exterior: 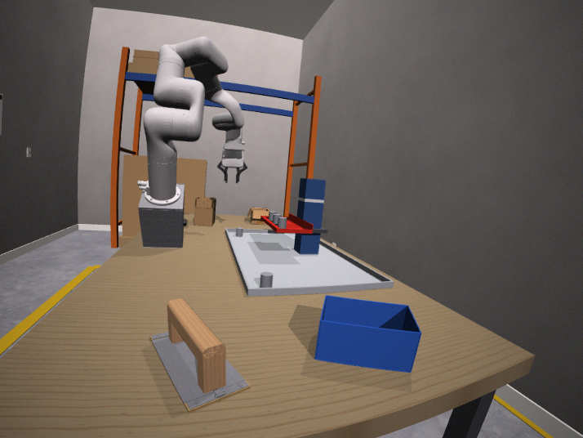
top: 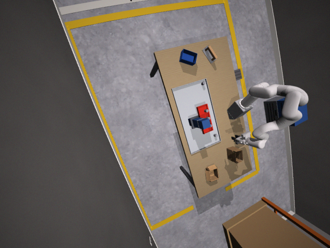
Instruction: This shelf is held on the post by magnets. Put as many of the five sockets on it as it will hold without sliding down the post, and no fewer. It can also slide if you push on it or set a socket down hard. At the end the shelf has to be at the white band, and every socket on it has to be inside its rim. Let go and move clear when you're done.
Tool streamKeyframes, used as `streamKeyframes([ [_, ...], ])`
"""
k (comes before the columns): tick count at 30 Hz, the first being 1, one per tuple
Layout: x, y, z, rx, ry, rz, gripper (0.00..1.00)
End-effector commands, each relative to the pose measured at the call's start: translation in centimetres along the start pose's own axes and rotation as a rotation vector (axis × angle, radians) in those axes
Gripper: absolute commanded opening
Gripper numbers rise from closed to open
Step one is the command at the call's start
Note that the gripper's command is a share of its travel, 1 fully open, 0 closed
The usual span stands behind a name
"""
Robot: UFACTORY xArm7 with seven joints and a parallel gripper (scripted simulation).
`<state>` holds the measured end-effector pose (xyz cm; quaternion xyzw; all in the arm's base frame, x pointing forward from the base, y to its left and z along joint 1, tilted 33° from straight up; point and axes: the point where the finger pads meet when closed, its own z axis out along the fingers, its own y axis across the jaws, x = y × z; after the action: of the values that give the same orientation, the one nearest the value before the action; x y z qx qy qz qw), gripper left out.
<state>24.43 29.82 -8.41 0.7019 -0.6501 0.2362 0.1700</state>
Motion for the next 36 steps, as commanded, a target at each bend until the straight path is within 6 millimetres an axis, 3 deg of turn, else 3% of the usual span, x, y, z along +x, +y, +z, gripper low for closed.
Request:
streamKeyframes([
  [1,2.6,-2.6,-1.7,0.055,0.005,0.015,0.47],
  [2,2.6,-2.6,-1.7,0.055,0.005,0.015,0.47],
  [4,5.8,-4.9,-3.3,0.104,0.015,0.030,0.47],
  [5,5.8,-4.9,-3.3,0.104,0.015,0.030,0.47],
  [6,7.7,-6.0,-4.1,0.126,0.020,0.039,0.47],
  [7,7.7,-6.0,-4.1,0.126,0.020,0.039,0.47],
  [8,9.8,-7.1,-4.9,0.146,0.024,0.048,0.47],
  [9,9.8,-7.1,-4.9,0.146,0.024,0.048,0.47],
  [10,12.0,-8.0,-5.6,0.161,0.027,0.057,0.47],
  [11,12.0,-8.0,-5.6,0.161,0.027,0.057,0.47],
  [12,14.2,-8.6,-6.1,0.170,0.028,0.066,0.47],
  [13,14.2,-8.6,-6.1,0.170,0.028,0.066,0.47],
  [14,16.4,-9.1,-6.3,0.173,0.029,0.072,0.47],
  [15,16.4,-9.1,-6.3,0.173,0.029,0.072,0.47],
  [16,18.6,-9.3,-6.3,0.170,0.028,0.077,0.47],
  [19,18.6,-9.3,-6.3,0.170,0.028,0.077,0.47],
  [21,22.4,-9.1,-5.6,0.148,0.022,0.077,0.47],
  [24,23.9,-8.7,-4.9,0.129,0.018,0.073,0.47],
  [26,26.4,-7.5,-3.2,0.086,0.009,0.057,0.47],
  [27,26.4,-7.5,-3.2,0.086,0.009,0.057,0.47],
  [32,29.2,-4.3,0.5,-0.009,-0.010,0.009,0.47],
  [36,29.5,-3.6,1.1,-0.026,-0.014,-0.001,0.47],
])
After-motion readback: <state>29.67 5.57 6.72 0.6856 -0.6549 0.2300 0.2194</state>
